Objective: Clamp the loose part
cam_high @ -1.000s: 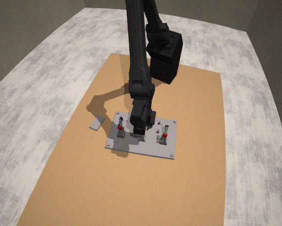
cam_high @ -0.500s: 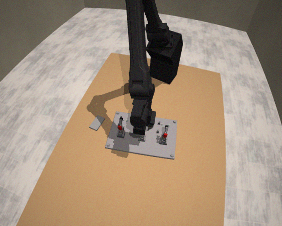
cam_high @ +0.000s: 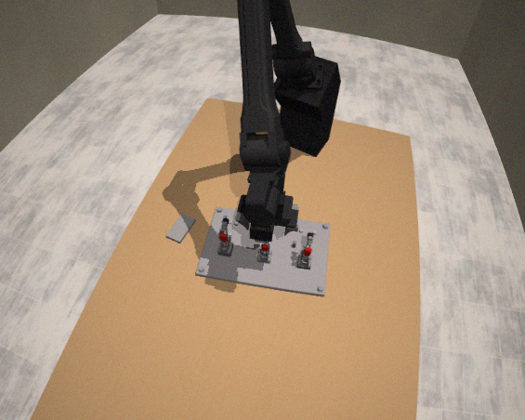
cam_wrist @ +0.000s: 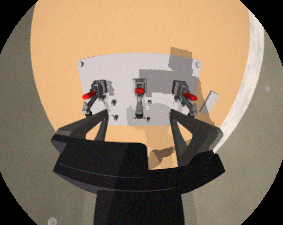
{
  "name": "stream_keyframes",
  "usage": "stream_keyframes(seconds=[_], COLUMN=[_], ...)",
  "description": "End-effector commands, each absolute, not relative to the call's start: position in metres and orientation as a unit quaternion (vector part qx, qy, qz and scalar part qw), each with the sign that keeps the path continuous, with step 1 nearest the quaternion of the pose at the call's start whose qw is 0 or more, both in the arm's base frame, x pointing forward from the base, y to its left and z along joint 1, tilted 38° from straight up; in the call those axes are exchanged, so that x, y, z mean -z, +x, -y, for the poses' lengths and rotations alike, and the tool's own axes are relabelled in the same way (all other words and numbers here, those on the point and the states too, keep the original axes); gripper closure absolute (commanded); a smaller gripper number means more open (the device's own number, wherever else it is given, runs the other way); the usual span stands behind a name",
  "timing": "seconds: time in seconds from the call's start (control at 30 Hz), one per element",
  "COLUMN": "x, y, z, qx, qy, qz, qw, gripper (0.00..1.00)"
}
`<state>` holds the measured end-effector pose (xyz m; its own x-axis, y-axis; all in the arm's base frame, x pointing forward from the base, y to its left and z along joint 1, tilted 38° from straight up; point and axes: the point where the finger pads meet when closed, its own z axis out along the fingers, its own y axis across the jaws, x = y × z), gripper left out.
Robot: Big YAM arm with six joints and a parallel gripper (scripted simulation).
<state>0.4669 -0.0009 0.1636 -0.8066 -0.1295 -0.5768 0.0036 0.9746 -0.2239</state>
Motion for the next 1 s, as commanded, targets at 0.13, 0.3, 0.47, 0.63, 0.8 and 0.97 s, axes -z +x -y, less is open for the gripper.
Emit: stream_keyframes(seconds=[0.13,0.3,0.47,0.63,0.8,0.97], x=[-0.209,-0.226,-0.218,-0.227,-0.214,-0.211], y=[0.447,0.444,0.446,0.443,0.432,0.425], z=[-0.010,-0.010,-0.007,0.001,0.011,0.030], qx=[0.103,0.103,0.105,0.107,0.108,0.109], qy=[-0.029,-0.025,-0.026,-0.028,-0.029,-0.030], qz=[-0.939,-0.938,-0.941,-0.938,-0.941,-0.943], qw=[0.326,0.331,0.321,0.329,0.318,0.314], gripper=[0.08,0.08,0.08,0.08,0.08,0.08])
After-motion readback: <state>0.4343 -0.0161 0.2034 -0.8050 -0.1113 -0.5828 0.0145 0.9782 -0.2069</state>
